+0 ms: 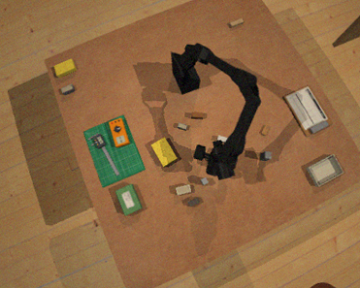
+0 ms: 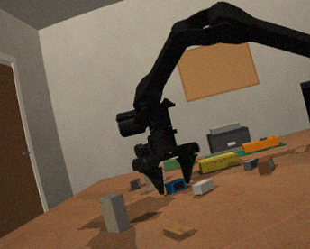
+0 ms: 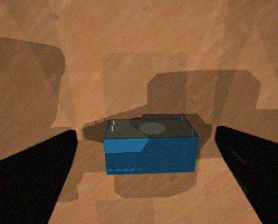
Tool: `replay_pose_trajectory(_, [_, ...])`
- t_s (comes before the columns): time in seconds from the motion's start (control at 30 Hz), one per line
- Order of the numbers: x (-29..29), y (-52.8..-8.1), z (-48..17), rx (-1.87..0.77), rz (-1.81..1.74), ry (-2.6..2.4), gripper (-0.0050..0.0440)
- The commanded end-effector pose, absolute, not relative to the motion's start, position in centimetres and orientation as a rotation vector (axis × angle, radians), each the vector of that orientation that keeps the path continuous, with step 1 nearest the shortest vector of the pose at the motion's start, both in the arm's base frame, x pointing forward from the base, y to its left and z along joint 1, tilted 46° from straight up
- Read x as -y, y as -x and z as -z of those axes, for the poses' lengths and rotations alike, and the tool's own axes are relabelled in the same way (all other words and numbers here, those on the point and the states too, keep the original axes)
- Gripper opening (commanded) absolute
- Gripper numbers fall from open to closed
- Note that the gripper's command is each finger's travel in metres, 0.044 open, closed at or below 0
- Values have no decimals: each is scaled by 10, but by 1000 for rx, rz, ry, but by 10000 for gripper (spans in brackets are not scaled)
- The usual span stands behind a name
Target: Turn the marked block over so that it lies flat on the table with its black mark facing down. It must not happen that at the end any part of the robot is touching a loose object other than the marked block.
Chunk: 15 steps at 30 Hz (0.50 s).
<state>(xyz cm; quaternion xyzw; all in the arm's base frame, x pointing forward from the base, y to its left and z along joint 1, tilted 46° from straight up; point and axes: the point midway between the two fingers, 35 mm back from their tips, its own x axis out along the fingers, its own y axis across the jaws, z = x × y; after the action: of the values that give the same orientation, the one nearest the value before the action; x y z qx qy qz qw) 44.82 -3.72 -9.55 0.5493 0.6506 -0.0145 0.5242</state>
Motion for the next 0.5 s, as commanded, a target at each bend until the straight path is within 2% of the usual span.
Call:
replay_pose_trajectory(0.0, [35, -449, 93, -1555, 32, -1316, 440])
replay_pose_trajectory(0.4, [35, -449, 93, -1555, 32, -1316, 440])
replay_pose_trajectory(0.43, [35, -449, 93, -1555, 32, -1316, -50])
replay_pose_trajectory(0.47, [35, -449, 93, -1555, 32, -1316, -50])
